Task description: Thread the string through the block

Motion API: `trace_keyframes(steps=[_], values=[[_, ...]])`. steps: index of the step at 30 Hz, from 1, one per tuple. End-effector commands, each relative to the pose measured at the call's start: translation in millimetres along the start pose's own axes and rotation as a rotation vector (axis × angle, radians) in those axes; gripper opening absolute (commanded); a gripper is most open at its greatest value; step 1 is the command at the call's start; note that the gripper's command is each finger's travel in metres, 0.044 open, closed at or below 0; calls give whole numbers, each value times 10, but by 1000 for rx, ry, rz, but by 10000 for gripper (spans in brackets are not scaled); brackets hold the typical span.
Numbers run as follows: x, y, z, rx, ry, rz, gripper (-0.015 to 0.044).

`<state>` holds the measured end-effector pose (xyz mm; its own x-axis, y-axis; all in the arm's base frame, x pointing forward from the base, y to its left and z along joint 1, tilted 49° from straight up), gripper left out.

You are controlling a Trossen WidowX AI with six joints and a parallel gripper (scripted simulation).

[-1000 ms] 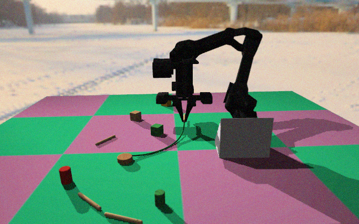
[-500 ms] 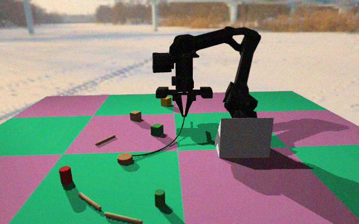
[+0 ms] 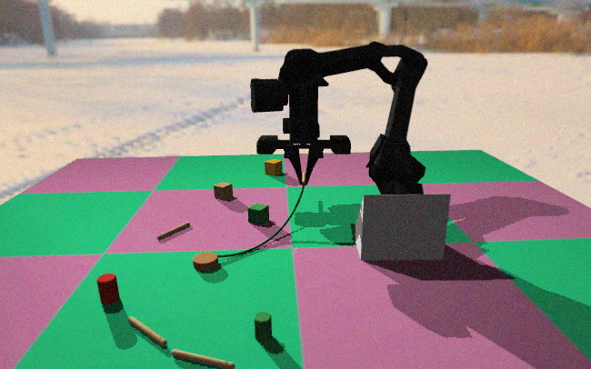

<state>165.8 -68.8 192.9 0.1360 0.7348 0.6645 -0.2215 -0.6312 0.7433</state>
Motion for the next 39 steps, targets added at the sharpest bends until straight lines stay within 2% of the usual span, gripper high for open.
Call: trace_keyframes(steps=[1, 7, 39], values=[[1, -1, 0, 1, 0, 0, 0], [4, -6, 14, 34, -2, 2, 0], [46, -183, 277, 736, -35, 49, 0]])
Point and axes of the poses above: the point midway between the two fingers, 35 mm back from their tips, its own x axis back along the fingers, its own z axis across the jaws, y = z × x, the point moved 6 cm from there along x, back along the fingers, and after that the axes turned 3 degrees about -x, right-handed, at the moved point
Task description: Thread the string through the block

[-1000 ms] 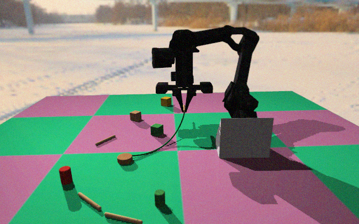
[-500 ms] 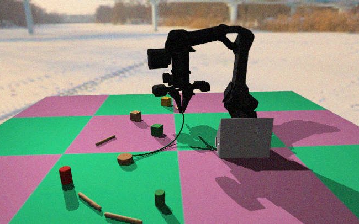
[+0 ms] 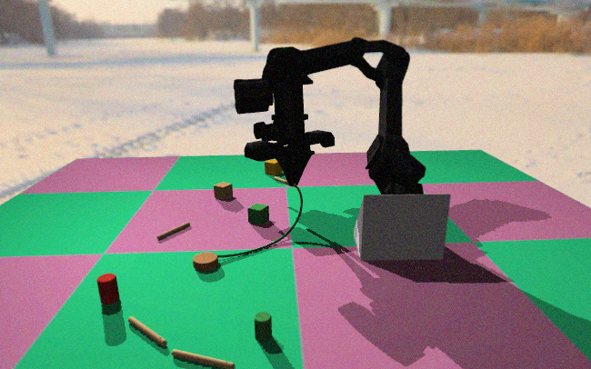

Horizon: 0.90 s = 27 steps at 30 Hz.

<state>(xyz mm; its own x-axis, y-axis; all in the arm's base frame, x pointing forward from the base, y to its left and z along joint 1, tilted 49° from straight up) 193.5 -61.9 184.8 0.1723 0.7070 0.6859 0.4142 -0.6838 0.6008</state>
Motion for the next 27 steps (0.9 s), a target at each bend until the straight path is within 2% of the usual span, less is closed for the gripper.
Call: trace_keyframes(steps=[1, 27], values=[[14, 6, 48, 93, 1, 11, 0], [56, 9, 351, 624, 11, 47, 0]])
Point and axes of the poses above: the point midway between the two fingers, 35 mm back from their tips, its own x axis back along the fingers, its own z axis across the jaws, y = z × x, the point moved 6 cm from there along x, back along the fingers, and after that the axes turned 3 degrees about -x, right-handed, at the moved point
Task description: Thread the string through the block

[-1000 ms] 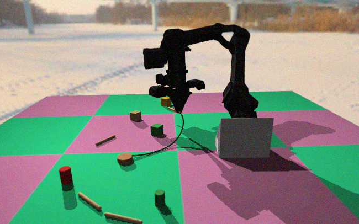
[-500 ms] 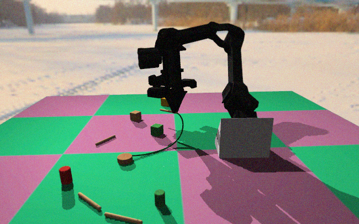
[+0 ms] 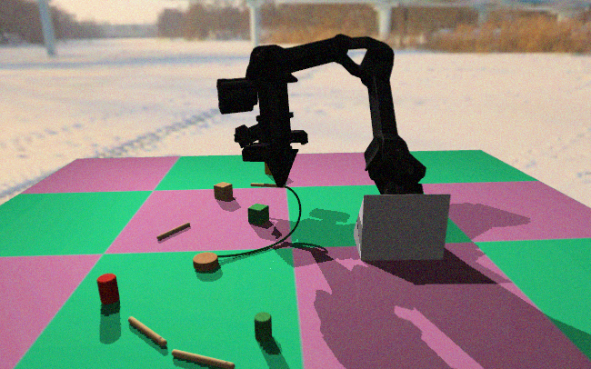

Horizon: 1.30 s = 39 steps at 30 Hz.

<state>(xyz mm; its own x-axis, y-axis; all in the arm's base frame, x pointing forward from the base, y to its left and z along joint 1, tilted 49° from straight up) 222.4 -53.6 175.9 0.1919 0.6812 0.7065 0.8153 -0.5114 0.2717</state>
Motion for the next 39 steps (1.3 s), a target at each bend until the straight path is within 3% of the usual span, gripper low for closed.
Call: trace_keyframes(steps=[1, 39], values=[[11, 27, 45, 94, 6, 9, 0], [39, 211, 480, 985, 54, 57, 0]])
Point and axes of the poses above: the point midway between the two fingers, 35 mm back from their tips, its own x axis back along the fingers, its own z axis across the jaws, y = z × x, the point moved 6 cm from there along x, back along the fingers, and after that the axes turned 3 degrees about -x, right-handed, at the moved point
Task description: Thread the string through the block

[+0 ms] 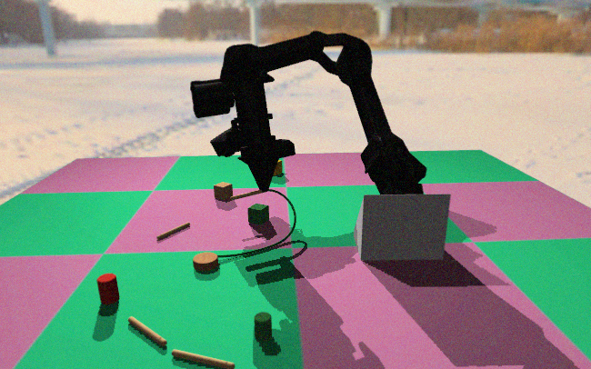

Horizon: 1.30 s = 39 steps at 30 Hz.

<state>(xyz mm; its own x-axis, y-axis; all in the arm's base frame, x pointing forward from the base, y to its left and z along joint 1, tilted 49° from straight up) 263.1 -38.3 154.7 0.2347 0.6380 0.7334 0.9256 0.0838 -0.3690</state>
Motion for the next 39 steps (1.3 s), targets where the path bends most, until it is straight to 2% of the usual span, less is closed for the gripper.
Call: trace_keyframes(steps=[1, 39], values=[[7, 52, 16, 97, 10, 3, 0], [-10, 496, 196, 989, 78, 13, 0]])
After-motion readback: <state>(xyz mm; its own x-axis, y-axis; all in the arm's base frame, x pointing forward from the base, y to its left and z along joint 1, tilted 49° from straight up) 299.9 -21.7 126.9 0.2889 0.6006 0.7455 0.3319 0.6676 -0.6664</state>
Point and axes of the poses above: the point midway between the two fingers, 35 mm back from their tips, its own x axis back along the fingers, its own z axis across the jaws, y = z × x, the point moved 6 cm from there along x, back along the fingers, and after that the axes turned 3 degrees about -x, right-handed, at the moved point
